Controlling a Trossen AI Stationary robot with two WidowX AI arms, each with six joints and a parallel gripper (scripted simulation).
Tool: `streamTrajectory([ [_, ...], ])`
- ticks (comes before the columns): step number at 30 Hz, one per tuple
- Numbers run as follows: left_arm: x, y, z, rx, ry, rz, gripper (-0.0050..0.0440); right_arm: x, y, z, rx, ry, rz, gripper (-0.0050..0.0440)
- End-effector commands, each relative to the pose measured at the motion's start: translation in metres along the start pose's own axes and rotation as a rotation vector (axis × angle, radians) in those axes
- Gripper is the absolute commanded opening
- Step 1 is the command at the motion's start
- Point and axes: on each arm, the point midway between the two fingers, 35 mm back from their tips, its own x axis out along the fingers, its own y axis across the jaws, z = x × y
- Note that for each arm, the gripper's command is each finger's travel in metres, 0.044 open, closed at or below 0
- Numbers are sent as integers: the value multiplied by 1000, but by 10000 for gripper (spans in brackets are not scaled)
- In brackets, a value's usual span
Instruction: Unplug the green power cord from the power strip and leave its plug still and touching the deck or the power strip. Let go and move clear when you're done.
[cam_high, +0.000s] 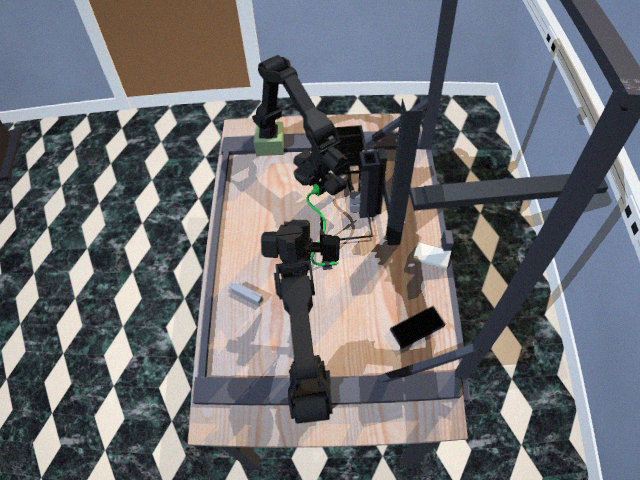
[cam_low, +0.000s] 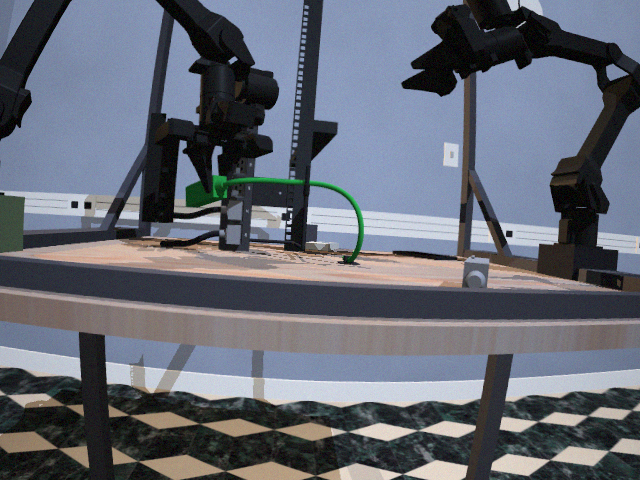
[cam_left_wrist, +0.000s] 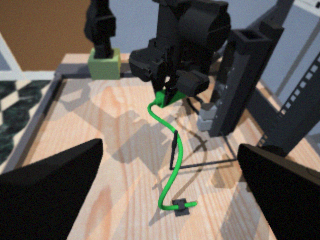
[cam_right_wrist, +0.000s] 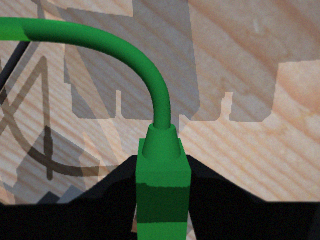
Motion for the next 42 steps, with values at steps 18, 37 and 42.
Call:
streamTrajectory([
  [18, 30, -14, 6, -5, -16, 9, 400, -3, -6, 6, -166, -88, 47, 78],
  [37, 28, -14, 9, -4, -25, 9, 400, 13, -10, -10, -845, -269, 261, 78],
  [42, 28, -14, 9, -4, -25, 9, 400, 15, -13, -12, -889, -283, 267, 78],
])
